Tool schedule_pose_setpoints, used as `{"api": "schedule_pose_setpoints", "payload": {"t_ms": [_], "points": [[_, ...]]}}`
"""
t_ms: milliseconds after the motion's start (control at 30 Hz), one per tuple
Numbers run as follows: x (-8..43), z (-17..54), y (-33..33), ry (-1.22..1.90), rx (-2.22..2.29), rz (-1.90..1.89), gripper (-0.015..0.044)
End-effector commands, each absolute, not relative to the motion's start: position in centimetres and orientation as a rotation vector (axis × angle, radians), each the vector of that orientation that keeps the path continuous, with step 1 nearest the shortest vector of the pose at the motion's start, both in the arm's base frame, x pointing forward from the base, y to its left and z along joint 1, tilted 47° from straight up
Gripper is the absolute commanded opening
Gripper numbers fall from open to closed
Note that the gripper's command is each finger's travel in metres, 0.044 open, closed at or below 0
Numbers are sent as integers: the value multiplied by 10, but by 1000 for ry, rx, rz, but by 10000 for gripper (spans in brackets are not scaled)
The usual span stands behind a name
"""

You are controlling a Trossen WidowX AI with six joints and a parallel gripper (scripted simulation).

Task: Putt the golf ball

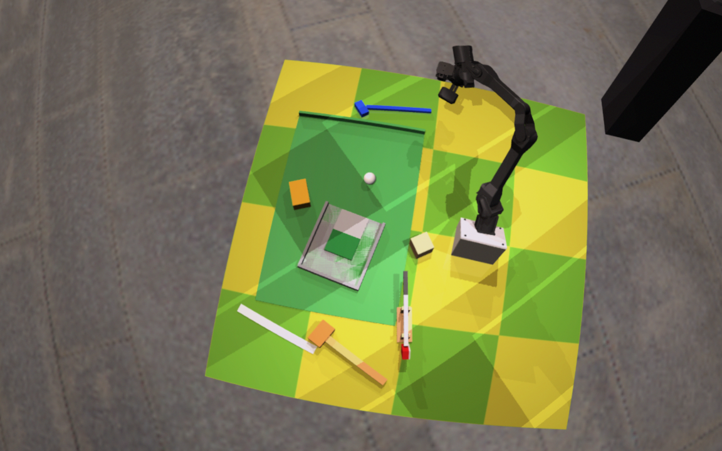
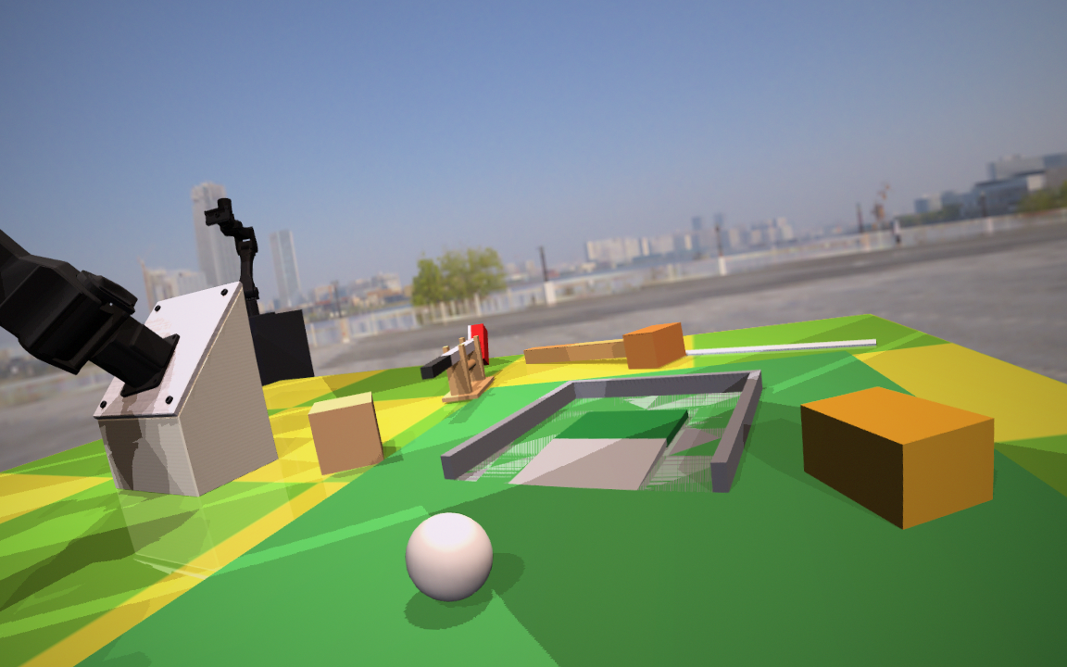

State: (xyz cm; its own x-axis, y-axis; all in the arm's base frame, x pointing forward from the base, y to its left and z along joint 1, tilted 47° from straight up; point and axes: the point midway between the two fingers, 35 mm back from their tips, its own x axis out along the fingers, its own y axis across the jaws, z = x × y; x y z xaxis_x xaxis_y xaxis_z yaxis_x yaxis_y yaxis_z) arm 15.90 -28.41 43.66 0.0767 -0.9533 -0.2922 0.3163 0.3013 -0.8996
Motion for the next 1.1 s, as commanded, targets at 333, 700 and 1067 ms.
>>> {"api": "schedule_pose_setpoints", "payload": {"t_ms": [333, 700, 1067], "points": [[331, 281, -227, 1172, -832, -484, 440], [391, 158, -133, 1288, -914, -47, 440], [393, 42, -26, 1422, -1070, 358, 440]]}}
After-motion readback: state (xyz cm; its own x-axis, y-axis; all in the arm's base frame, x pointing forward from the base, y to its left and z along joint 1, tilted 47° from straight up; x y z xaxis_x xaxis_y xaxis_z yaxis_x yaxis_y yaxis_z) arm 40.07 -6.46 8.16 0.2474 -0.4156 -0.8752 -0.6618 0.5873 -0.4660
